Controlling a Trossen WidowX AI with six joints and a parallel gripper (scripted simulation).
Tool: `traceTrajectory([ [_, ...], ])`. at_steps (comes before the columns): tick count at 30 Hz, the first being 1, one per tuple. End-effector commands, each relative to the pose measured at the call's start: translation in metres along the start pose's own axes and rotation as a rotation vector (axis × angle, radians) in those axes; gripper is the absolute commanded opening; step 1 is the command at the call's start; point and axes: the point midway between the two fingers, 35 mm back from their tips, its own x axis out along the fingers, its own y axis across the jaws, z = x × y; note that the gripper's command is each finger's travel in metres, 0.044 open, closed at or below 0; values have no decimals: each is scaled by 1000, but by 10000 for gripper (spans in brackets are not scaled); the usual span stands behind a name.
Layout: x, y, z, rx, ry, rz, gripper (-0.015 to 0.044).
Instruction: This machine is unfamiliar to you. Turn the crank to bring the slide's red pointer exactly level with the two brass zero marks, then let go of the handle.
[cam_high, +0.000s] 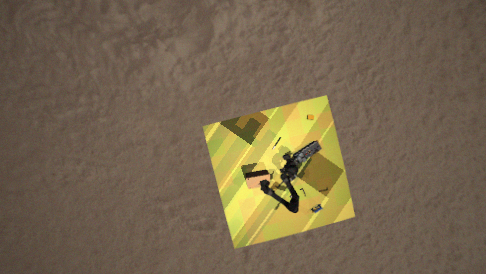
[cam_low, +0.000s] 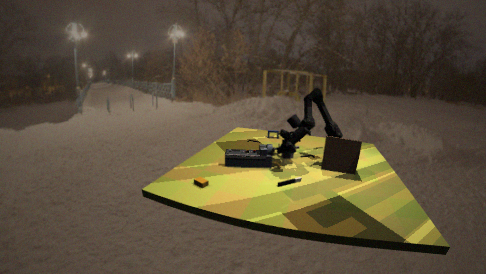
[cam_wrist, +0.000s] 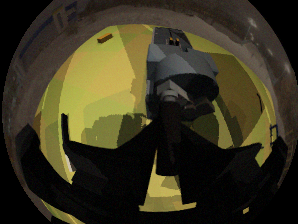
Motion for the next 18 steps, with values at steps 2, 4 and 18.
traceTrajectory([
  [2,6,6,-6,-1,4,14,0],
  [4,7,7,-7,-1,4,14,0],
  [18,20,7,-20,-2,4,13,0],
])
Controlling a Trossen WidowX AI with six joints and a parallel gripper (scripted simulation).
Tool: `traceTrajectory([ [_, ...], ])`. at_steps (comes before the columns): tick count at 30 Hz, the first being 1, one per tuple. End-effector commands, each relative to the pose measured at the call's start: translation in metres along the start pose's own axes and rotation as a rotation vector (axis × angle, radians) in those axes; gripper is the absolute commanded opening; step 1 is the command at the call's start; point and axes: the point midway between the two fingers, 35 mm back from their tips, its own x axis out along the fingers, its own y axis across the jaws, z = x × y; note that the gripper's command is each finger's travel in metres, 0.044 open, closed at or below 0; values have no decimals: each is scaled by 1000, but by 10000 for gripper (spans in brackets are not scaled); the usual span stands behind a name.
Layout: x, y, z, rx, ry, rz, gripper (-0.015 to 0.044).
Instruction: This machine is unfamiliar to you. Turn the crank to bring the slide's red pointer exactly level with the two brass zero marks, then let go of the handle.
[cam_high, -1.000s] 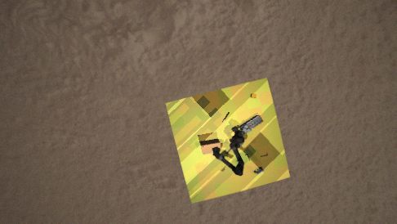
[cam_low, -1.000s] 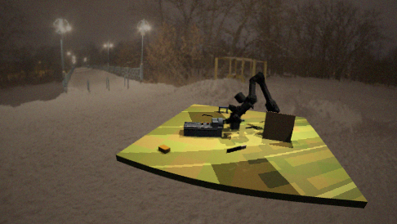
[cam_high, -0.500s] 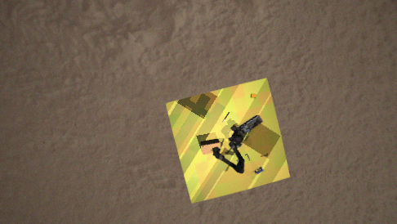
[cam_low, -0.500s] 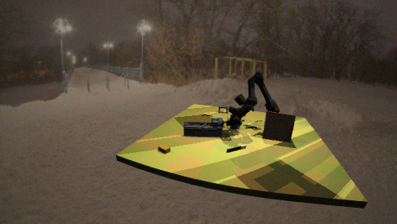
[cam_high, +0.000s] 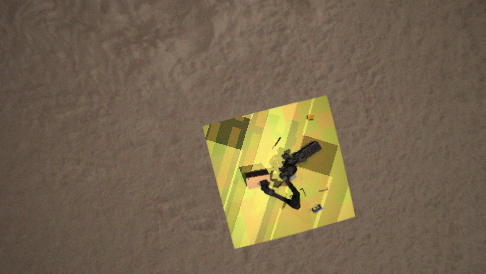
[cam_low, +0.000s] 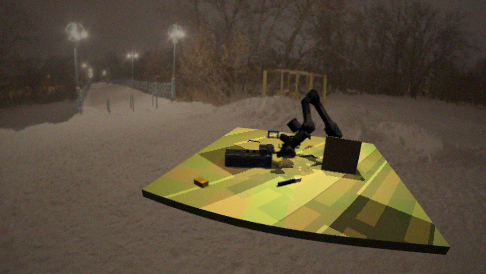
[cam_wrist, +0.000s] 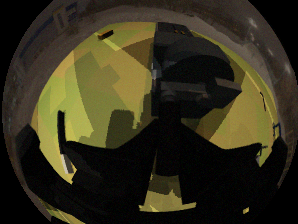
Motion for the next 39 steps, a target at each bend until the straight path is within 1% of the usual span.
traceTrajectory([
  [1,7,-1,-6,-2,8,9,0],
  [19,18,-14,-18,-3,9,8,0],
  [39,22,-30,-21,-4,9,7,0],
])
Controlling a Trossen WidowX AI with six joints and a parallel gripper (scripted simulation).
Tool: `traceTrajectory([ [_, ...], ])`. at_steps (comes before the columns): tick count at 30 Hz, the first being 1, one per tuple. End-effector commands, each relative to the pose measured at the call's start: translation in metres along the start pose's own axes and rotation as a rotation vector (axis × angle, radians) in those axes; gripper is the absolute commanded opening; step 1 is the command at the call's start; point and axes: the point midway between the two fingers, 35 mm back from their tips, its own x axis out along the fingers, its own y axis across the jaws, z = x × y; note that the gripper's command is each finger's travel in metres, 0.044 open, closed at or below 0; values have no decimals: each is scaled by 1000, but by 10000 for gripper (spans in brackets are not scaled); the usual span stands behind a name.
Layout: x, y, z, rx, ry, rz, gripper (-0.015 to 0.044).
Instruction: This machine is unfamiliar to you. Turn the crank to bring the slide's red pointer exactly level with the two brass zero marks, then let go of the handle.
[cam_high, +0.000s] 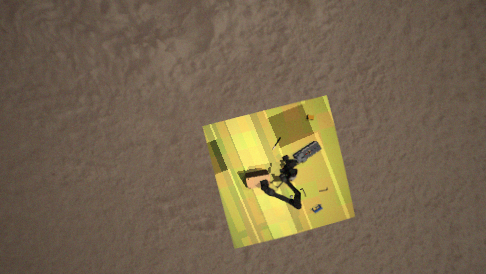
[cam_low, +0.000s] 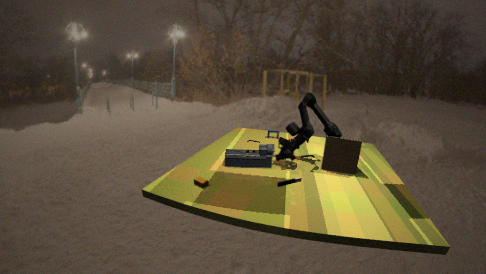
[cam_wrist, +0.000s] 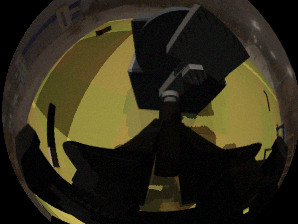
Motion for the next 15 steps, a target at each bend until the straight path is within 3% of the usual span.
traceTrajectory([
  [1,2,-9,-2,12,10,-17,0],
  [15,1,-16,-2,12,10,-17,0],
])
